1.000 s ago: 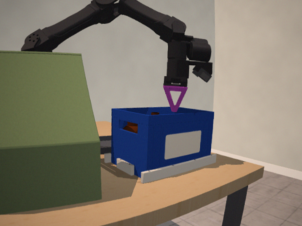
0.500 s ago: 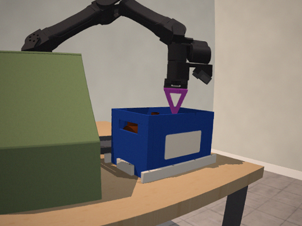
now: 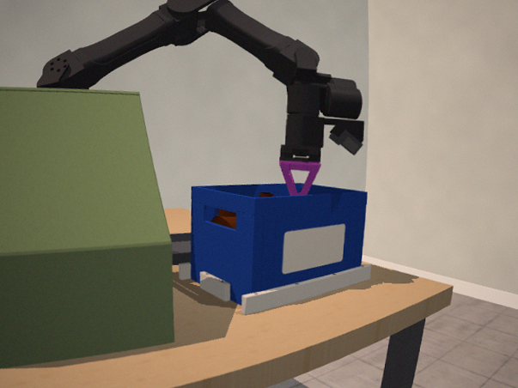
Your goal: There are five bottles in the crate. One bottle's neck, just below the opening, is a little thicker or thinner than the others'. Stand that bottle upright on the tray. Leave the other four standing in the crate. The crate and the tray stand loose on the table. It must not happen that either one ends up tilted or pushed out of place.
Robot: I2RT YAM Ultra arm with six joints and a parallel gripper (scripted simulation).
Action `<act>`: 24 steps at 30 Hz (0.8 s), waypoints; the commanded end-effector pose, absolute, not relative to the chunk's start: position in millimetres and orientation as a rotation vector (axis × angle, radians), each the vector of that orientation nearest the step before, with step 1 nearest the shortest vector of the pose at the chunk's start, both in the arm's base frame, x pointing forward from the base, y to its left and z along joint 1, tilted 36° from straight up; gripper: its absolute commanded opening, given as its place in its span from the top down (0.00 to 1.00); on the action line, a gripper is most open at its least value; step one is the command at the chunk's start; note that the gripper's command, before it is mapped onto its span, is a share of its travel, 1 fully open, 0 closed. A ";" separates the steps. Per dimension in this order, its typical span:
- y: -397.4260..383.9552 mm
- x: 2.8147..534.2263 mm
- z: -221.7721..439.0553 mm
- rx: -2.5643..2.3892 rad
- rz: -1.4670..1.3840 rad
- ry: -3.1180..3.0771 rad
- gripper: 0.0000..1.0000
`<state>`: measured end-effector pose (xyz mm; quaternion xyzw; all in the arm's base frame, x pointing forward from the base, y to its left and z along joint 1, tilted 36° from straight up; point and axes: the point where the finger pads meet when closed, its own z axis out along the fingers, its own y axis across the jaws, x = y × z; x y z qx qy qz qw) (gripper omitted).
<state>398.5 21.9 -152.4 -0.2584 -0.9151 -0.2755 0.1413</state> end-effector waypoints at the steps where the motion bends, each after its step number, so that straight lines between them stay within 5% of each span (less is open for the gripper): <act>1: 19.7 406.3 -147.7 -0.762 -0.809 -2.671 0.39; 24: 22.6 403.7 -159.5 -0.775 -0.805 -2.665 0.39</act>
